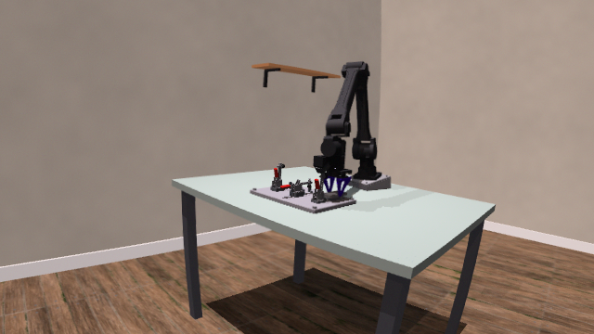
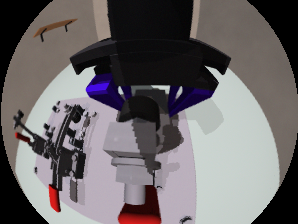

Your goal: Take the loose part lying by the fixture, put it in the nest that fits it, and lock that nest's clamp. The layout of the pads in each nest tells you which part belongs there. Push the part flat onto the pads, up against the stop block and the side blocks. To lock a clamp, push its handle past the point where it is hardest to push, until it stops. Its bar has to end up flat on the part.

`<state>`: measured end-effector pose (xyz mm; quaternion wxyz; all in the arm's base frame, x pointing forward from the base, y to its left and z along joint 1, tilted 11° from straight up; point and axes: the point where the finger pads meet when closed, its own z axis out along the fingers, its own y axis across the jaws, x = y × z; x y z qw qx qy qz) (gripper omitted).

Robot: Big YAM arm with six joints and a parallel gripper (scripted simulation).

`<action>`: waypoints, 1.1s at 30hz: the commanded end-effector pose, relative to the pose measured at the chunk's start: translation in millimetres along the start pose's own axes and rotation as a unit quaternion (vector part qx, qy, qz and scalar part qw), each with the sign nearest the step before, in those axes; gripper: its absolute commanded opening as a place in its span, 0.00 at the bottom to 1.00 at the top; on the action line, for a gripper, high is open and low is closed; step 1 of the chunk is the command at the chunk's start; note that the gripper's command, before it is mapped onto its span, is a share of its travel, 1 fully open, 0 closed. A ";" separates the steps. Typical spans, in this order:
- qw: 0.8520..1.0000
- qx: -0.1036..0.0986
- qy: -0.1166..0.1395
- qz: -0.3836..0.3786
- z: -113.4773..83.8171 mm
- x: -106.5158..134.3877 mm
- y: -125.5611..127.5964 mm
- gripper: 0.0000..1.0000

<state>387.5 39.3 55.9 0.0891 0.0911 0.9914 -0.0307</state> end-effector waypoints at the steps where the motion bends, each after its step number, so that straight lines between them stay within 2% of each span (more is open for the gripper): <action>1: 1.000 -0.002 -0.002 0.003 3.5 -4.6 -3.2 0.00; 33: 1.000 -0.002 -0.003 0.003 2.9 -5.0 -3.1 0.00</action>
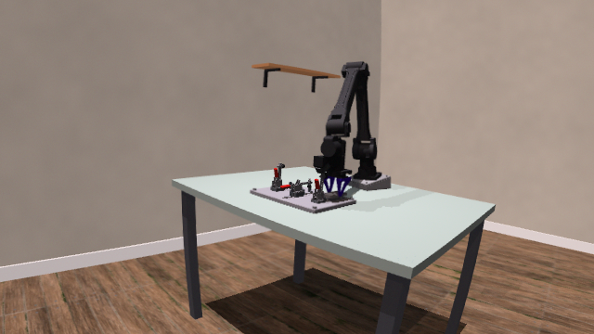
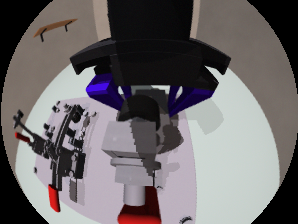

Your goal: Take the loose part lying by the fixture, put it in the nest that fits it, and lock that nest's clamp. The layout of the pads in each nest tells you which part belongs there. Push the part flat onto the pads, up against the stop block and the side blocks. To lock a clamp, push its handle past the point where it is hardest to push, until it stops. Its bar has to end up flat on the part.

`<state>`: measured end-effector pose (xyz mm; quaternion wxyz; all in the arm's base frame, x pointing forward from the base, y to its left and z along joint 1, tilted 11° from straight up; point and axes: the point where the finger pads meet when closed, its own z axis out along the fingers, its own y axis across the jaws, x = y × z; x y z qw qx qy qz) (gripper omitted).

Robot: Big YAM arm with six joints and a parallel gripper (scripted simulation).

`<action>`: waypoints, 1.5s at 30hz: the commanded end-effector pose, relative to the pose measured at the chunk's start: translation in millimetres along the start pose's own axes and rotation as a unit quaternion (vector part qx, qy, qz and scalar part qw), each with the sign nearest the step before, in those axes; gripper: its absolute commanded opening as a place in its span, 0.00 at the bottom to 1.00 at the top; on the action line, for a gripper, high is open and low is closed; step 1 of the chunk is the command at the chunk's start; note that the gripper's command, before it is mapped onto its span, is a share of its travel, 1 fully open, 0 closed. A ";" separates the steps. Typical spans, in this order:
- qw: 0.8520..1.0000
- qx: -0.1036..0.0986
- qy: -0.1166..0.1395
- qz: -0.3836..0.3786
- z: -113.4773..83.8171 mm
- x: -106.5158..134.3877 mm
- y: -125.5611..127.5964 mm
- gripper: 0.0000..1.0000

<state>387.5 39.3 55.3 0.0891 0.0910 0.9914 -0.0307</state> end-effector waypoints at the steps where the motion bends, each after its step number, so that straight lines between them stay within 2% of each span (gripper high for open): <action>1: 1.000 -0.002 -0.003 0.003 2.4 -5.1 -3.1 0.00; 28: 1.000 -0.002 -0.003 0.003 3.0 -5.1 -3.3 0.00; 45: 1.000 -0.001 0.000 0.002 10.1 -4.3 -5.1 0.00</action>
